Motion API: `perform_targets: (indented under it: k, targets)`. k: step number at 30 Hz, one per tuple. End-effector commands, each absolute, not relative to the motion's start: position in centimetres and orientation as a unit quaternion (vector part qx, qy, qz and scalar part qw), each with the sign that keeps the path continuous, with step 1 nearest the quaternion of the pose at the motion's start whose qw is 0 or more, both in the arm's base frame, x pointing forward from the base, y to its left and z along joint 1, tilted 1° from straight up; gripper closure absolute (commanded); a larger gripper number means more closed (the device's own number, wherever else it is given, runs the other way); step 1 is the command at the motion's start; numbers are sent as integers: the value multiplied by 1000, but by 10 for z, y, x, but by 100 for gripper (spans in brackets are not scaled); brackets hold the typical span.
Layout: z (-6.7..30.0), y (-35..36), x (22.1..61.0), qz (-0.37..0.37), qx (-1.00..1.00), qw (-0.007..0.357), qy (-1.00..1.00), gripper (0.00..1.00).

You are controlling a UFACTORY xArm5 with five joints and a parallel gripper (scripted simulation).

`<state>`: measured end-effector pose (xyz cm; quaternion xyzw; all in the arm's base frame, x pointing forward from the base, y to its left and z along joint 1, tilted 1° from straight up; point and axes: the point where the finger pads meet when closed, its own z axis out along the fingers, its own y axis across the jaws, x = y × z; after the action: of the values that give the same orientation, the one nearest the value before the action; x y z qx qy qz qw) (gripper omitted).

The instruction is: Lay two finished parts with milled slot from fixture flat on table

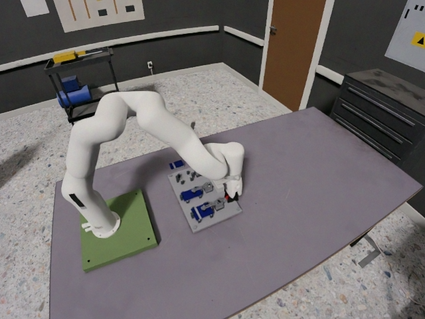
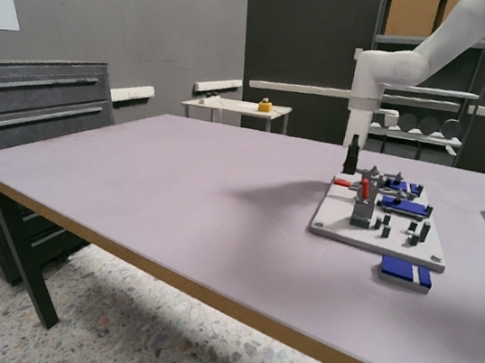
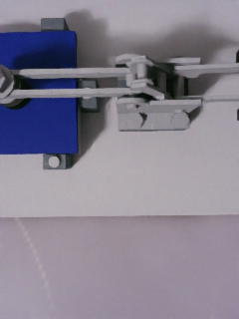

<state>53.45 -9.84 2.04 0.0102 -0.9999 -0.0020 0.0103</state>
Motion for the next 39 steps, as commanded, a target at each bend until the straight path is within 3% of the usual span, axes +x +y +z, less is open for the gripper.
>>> perform_targets:
  k: [1, 39]
  targets:
    - [24, -99, 536, -1, 10, 7, -1000, 100]
    - [44, -99, 517, -2, 10, 7, -1000, 100]
